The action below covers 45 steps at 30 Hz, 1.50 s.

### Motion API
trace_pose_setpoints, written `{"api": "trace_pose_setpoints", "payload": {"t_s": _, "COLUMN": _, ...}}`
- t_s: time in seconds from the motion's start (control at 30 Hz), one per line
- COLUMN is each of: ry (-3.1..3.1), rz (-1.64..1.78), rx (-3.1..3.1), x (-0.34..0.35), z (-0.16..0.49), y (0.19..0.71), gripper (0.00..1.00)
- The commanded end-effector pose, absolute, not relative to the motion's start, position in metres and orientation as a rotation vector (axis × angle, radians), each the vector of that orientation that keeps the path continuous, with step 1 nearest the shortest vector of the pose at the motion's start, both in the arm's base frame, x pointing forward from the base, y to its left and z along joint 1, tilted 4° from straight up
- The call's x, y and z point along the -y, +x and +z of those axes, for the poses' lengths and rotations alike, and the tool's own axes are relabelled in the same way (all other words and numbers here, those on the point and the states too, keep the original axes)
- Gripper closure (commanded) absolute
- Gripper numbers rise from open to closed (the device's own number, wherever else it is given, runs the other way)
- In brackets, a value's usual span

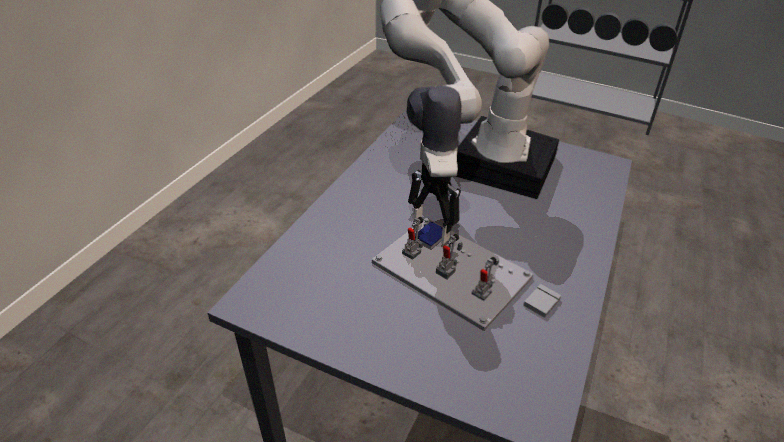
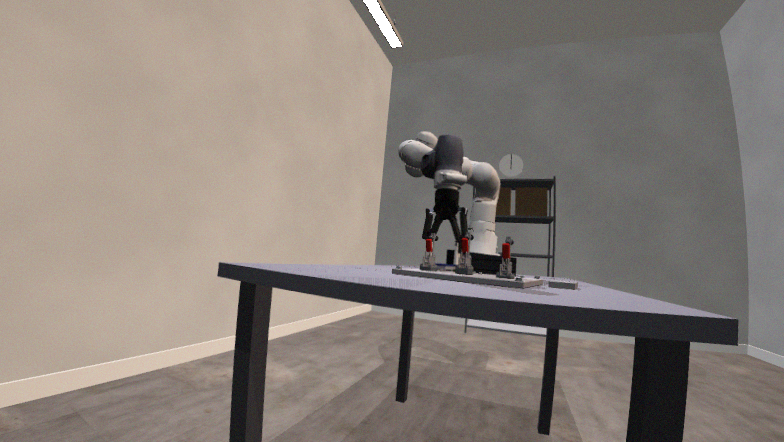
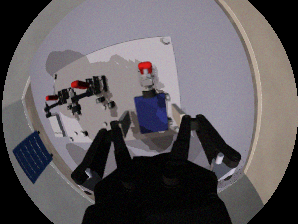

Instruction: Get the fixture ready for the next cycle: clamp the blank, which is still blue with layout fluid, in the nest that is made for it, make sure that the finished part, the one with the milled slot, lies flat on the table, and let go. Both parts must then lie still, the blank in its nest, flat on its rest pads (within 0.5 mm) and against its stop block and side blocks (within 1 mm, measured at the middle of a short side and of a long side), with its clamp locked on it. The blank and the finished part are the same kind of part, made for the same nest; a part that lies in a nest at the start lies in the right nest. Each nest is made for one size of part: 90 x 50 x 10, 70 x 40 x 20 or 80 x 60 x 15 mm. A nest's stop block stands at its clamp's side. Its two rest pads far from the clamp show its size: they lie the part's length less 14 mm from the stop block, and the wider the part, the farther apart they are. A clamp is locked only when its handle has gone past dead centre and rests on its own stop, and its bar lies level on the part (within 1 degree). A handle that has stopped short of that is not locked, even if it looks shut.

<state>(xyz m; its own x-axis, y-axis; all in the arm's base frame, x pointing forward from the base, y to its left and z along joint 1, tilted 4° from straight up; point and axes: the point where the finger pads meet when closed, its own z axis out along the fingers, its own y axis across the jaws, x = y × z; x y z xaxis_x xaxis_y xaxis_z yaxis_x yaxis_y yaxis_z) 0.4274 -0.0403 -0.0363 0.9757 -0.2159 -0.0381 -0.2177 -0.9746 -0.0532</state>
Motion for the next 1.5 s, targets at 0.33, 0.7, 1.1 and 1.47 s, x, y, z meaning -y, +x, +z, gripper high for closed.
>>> {"api": "trace_pose_setpoints", "payload": {"t_s": 0.33, "ry": -3.066, "rz": 0.054, "rx": -0.341, "x": 0.043, "z": 0.006, "y": 0.427, "gripper": 0.42}}
{"api": "trace_pose_setpoints", "payload": {"t_s": 0.7, "ry": -3.066, "rz": 0.054, "rx": -0.341, "x": 0.044, "z": 0.018, "y": 0.428, "gripper": 0.42}}
{"api": "trace_pose_setpoints", "payload": {"t_s": 1.1, "ry": -3.066, "rz": 0.054, "rx": -0.341, "x": 0.044, "z": 0.018, "y": 0.428, "gripper": 1.00}}
{"api": "trace_pose_setpoints", "payload": {"t_s": 1.47, "ry": -3.066, "rz": 0.054, "rx": -0.341, "x": 0.044, "z": 0.018, "y": 0.428, "gripper": 1.00}}
